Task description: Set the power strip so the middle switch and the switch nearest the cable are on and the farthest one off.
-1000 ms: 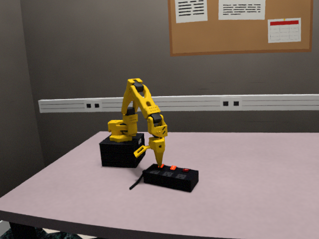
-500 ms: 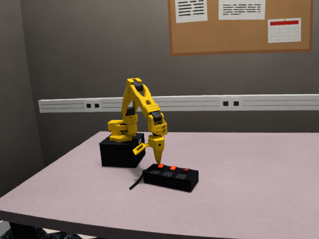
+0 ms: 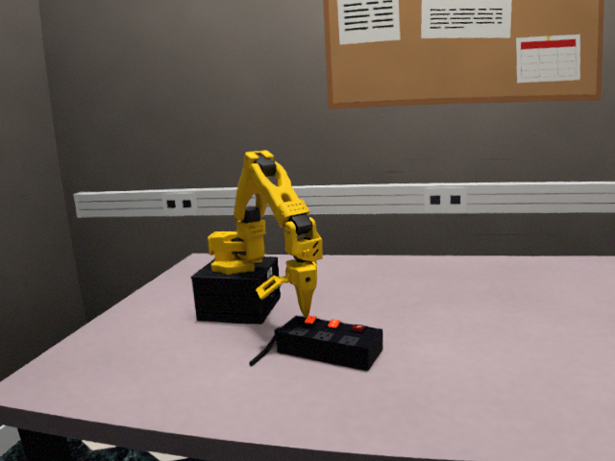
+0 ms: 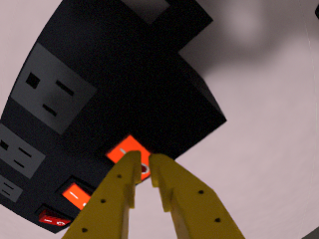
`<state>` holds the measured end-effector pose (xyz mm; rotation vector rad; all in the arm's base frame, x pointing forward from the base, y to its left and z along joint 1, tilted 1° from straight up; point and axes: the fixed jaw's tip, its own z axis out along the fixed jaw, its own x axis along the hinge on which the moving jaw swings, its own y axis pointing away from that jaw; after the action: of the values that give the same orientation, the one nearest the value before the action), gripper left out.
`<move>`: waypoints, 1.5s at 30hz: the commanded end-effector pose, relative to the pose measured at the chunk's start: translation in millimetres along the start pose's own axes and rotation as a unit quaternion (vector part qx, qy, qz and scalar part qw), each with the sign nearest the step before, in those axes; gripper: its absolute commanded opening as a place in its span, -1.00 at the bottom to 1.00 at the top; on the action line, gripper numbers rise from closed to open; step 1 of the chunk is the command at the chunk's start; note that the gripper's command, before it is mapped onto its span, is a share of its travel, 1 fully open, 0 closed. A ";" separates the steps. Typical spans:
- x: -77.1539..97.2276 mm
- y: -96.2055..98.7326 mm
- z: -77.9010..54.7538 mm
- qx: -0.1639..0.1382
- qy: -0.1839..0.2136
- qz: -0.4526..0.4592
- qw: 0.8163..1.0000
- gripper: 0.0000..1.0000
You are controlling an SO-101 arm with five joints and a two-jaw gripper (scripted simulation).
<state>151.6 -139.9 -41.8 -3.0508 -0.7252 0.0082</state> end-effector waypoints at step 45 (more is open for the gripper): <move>18.3 -7.1 -8.5 -0.007 0.005 0.162 0.987 -1.00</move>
<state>162.0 -127.9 -37.3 -3.1312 -0.2845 -0.0018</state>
